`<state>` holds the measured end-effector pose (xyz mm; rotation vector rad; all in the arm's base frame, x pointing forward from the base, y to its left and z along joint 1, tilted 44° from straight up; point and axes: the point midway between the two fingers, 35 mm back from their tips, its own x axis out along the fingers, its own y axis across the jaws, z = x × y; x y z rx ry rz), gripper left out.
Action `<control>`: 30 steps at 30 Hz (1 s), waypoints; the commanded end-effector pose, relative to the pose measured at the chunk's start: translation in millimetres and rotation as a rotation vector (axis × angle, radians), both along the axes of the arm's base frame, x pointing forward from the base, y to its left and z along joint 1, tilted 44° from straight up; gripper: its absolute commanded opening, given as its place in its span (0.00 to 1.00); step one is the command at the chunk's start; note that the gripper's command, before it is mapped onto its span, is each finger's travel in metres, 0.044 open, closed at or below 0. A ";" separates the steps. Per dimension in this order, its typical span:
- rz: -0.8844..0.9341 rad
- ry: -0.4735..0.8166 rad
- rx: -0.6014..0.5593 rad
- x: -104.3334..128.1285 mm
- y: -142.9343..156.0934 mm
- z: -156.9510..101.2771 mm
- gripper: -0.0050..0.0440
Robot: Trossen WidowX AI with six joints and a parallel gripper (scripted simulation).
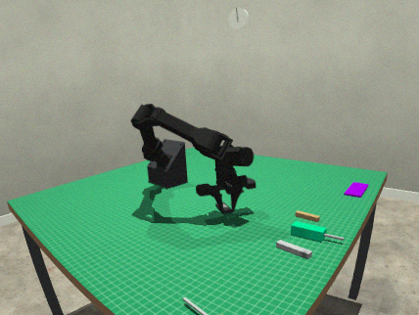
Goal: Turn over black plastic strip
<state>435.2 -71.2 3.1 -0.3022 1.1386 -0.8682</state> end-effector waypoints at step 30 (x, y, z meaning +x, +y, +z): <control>0.165 -0.201 -0.120 -6.4 15.5 19.7 0.43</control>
